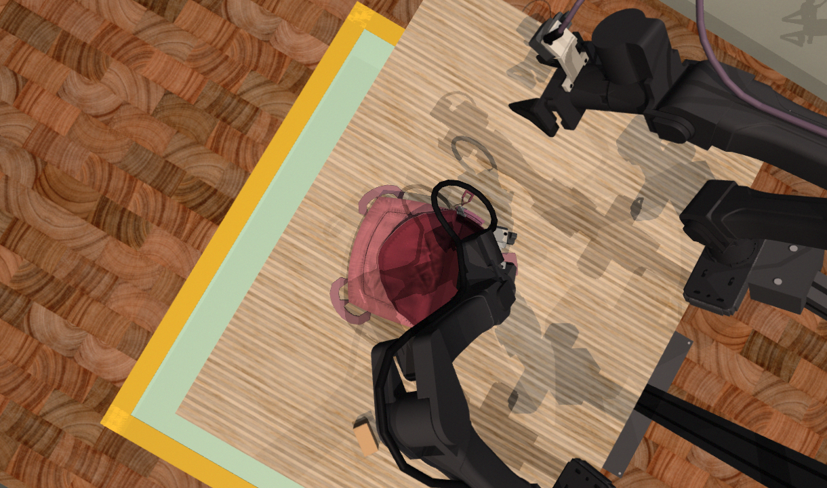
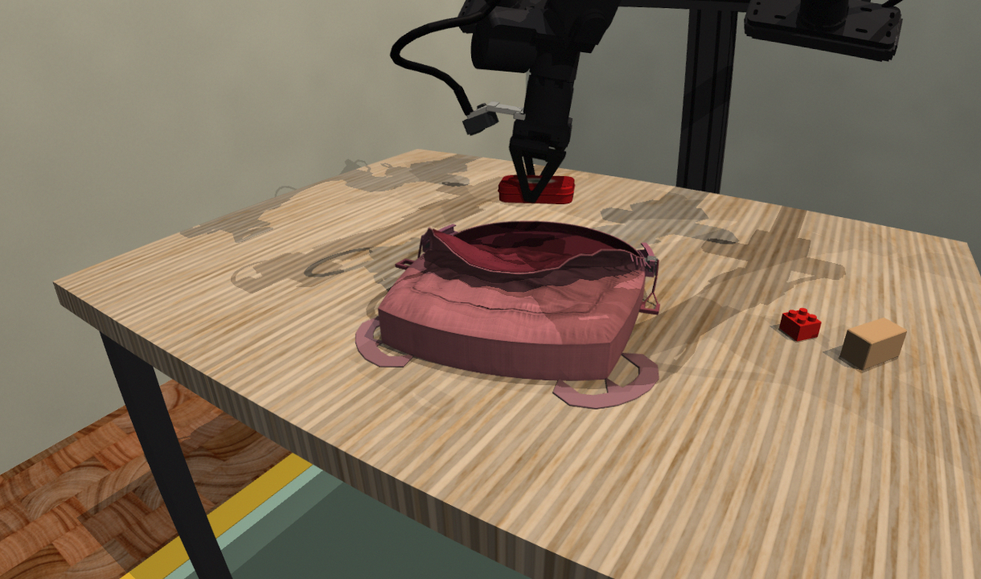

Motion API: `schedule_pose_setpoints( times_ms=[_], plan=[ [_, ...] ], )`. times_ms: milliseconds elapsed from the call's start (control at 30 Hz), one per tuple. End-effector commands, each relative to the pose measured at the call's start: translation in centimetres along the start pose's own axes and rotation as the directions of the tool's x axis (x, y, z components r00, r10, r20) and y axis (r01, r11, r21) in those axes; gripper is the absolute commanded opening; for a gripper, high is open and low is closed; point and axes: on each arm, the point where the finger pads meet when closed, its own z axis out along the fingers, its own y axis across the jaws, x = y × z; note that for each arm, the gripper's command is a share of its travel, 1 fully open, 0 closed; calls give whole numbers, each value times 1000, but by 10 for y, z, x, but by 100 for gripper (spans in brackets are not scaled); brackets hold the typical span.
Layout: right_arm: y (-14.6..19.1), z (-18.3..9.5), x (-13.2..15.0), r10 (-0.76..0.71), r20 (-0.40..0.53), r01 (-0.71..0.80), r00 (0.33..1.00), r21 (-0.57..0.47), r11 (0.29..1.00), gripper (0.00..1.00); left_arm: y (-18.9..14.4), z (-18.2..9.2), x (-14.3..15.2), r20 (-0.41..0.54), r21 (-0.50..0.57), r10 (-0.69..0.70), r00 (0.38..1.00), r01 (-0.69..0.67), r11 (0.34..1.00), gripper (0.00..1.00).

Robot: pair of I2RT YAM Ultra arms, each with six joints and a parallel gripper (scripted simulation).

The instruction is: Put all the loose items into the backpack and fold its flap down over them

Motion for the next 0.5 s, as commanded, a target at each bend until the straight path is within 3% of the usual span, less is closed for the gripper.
schedule_pose_setpoints(
  times_ms=[0, 267, 467],
  plan=[
    [-3, -5, -24, -11, 52, 10, 999, 8, 1000, 90, 5, 6, -16, 45, -6, 3, 999, -2, 1000, 58],
    [-3, -5, -24, -11, 52, 10, 999, 8, 1000, 90, 1, 26, -16, 52, -3, 10, 999, -10, 1000, 58],
    [-3, -5, -24, -11, 52, 10, 999, 8, 1000, 90, 11, 15, -29, 85, -18, -2, 996, 3, 1000, 58]
  ],
)
